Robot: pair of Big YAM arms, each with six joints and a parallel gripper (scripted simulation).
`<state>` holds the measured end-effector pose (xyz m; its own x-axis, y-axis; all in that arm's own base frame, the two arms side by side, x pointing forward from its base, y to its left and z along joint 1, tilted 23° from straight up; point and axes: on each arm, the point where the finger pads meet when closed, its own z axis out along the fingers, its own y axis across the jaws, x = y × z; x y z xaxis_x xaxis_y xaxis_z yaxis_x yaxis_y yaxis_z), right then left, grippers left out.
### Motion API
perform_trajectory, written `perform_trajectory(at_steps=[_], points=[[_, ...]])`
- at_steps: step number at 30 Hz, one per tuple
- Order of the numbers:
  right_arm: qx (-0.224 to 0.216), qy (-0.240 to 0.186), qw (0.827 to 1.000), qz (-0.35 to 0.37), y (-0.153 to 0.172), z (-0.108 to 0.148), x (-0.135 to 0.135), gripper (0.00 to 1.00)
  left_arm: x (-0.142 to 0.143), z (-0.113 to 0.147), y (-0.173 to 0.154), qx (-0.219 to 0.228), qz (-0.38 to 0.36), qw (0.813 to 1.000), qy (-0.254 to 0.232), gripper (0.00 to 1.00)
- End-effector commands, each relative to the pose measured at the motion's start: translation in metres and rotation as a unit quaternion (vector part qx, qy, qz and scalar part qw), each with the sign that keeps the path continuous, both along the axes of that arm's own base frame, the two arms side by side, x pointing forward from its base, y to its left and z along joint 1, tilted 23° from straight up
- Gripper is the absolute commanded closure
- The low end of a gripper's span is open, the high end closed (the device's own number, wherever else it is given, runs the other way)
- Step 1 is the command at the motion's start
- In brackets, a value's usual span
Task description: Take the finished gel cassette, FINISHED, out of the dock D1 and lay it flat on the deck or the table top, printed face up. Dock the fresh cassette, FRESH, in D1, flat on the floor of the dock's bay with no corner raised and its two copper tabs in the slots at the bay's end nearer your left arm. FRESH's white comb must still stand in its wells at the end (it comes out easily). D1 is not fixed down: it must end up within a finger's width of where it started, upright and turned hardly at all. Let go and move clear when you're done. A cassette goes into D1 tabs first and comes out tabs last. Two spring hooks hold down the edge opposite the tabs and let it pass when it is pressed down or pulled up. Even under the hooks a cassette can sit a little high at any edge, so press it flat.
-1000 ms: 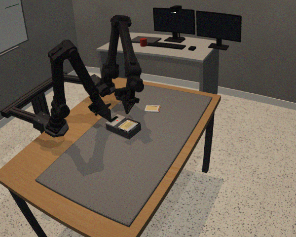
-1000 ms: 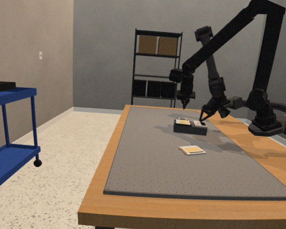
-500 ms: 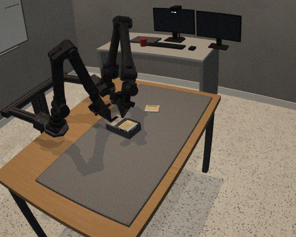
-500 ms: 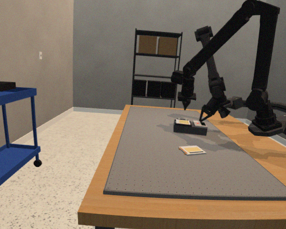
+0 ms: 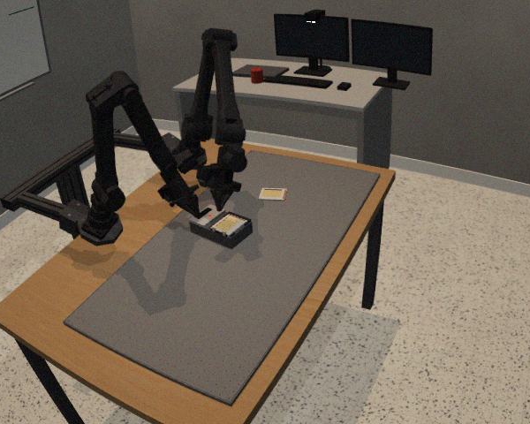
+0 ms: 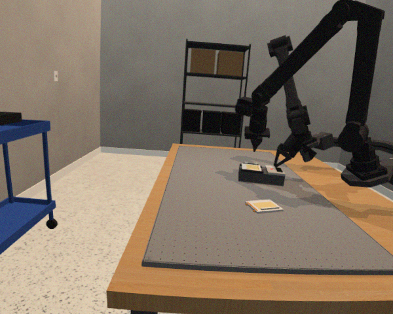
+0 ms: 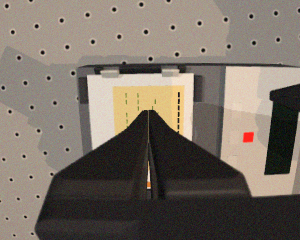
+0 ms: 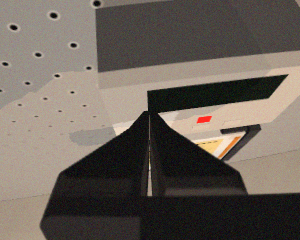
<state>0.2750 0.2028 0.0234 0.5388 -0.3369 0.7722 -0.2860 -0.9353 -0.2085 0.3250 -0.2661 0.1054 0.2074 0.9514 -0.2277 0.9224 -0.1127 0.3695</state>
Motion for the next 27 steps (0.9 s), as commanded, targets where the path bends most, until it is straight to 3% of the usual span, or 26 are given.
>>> perform_trajectory(at_steps=[1, 27], points=[[-0.048, 0.056, 0.997, -0.001, -0.032, -0.052, -0.019, 1.00, 0.004, -0.003, 0.005, -0.002, 0.014, 1.000, 0.000, 1.00], [-0.048, 0.056, 0.997, -0.001, -0.032, -0.052, -0.019, 1.00, 0.007, 0.008, 0.018, -0.002, 0.005, 1.000, -0.006, 1.00]])
